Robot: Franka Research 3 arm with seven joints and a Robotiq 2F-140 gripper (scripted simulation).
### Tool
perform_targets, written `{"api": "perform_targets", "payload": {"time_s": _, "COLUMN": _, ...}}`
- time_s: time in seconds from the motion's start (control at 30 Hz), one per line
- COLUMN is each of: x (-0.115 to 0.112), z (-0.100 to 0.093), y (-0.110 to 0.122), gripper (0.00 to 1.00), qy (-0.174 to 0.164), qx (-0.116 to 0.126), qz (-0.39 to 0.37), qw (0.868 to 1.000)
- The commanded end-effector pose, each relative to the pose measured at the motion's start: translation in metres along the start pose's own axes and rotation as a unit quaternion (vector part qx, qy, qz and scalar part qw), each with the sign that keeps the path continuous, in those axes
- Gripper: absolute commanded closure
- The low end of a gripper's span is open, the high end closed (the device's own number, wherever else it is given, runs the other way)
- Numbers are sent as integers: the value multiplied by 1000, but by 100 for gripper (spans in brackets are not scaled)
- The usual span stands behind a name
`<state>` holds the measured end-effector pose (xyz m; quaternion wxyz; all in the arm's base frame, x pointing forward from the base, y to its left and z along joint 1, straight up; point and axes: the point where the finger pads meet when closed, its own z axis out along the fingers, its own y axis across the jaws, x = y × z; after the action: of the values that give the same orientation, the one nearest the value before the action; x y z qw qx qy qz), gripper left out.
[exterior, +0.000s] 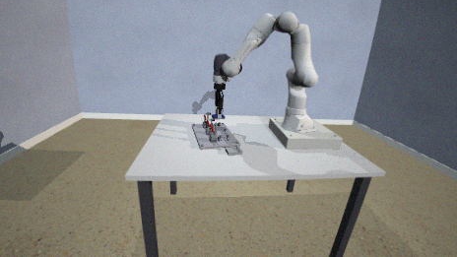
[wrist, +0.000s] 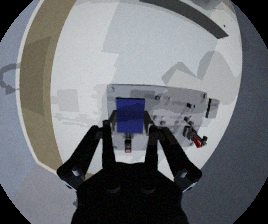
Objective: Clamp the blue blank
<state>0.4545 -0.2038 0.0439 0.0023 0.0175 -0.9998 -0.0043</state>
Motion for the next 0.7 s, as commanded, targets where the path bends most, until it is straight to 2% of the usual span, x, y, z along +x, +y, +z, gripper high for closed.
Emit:
{"api": "perform_targets", "payload": {"time_s": 0.0, "x": -2, "z": -1, "y": -1, "gripper": 100, "qy": -2, "qx": 2, "qz": -2, "qw": 1000}}
{"api": "perform_targets", "payload": {"time_s": 0.2, "x": -2, "z": 3, "y": -1, "gripper": 100, "qy": -2, "qx": 2, "qz": -2, "qw": 1000}}
{"api": "perform_targets", "payload": {"time_s": 0.67, "x": -3, "z": 27, "y": -1, "gripper": 100, "qy": -2, "qx": 2, "qz": -2, "qw": 1000}}
